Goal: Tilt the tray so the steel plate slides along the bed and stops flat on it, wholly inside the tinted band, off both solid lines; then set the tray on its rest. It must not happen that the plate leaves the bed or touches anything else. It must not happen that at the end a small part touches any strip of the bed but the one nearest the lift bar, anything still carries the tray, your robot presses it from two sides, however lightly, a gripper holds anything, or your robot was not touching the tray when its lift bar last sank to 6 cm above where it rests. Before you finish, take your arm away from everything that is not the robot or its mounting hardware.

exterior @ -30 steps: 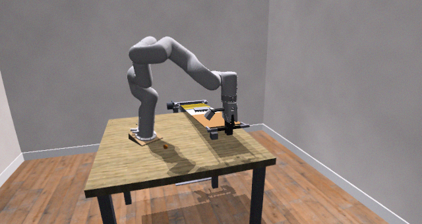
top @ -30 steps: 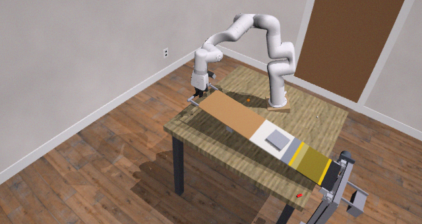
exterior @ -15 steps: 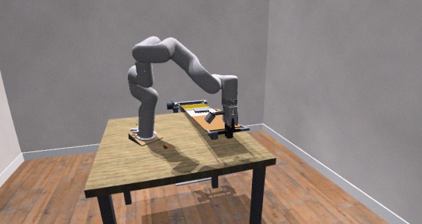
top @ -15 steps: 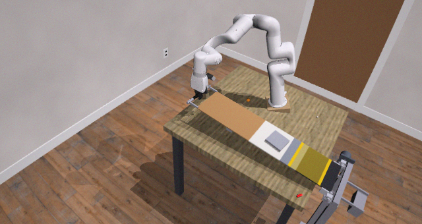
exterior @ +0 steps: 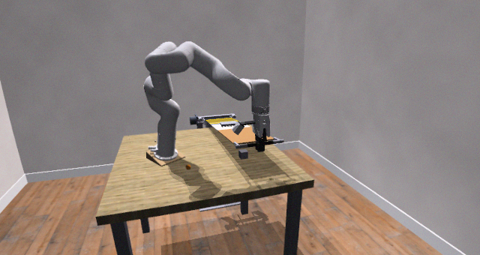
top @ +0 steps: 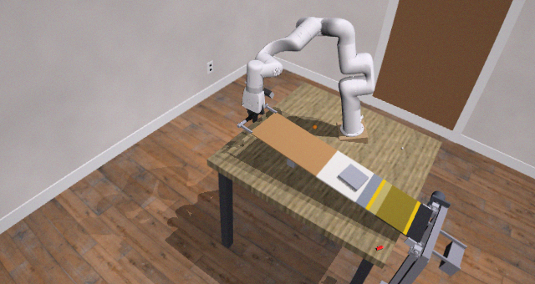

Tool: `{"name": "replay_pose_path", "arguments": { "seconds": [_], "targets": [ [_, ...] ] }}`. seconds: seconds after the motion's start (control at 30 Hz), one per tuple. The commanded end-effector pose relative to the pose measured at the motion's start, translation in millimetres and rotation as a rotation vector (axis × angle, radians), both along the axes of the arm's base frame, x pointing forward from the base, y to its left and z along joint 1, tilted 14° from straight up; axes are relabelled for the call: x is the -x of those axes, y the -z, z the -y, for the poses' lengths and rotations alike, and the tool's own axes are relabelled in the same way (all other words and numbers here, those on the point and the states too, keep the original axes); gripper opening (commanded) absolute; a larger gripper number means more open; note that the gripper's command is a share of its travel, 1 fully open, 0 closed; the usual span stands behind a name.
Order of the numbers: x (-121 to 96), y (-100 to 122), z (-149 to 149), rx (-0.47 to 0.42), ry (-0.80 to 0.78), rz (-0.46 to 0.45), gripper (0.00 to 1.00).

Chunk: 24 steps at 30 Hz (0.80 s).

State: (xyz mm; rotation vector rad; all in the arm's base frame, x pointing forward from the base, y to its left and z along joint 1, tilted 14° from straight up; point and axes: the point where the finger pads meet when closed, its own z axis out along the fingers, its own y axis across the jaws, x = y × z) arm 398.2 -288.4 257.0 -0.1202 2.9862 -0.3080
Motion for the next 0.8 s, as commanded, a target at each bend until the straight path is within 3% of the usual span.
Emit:
{"name": "replay_pose_path", "arguments": {
  "seconds": [0.0,0.6,0.77],
  "targets": [
    [-4.9,16.9,6.9,0.000,0.001,-0.002,0.00],
    [-6.2,25.3,9.7,0.000,0.001,-0.002,0.00],
    [5.5,-46.7,-17.1,0.000,0.001,-0.002,0.00]
  ]
}}
